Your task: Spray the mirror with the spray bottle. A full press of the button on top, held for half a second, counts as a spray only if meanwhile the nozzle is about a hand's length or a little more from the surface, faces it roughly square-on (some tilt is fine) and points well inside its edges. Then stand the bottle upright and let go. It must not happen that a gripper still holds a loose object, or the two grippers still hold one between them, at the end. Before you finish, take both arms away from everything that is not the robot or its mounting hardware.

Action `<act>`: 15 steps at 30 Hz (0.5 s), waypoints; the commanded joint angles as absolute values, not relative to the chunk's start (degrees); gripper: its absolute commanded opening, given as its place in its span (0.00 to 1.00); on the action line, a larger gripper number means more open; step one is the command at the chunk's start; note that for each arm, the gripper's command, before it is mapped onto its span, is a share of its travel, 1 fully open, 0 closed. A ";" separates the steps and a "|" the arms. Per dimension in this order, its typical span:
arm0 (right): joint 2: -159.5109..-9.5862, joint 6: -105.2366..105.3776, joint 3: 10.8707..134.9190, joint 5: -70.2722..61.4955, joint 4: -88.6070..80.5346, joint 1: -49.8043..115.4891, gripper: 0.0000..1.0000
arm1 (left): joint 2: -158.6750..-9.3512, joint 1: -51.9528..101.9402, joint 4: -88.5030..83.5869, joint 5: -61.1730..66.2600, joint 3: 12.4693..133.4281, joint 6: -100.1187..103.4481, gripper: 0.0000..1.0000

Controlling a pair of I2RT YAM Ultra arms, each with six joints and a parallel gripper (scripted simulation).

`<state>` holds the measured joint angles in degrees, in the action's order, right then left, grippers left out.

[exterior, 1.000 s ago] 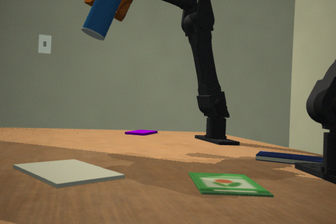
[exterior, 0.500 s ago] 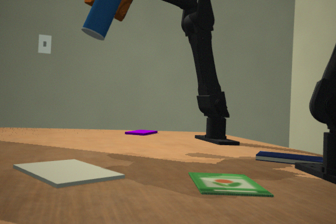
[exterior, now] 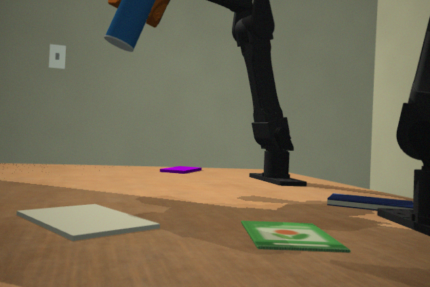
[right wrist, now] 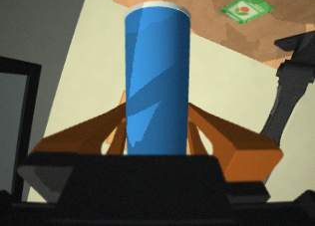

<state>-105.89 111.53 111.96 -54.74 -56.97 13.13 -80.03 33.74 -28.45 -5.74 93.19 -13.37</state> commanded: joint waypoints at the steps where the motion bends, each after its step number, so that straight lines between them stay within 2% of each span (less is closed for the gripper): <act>1: -105.07 111.49 114.51 -56.06 -55.92 12.62 0.00 | -77.95 33.14 -28.42 -6.34 95.43 -12.70 0.00; 15: -105.07 111.49 114.51 -56.06 -55.92 12.62 0.00 | -79.41 33.61 -26.41 -5.22 93.41 -12.75 0.00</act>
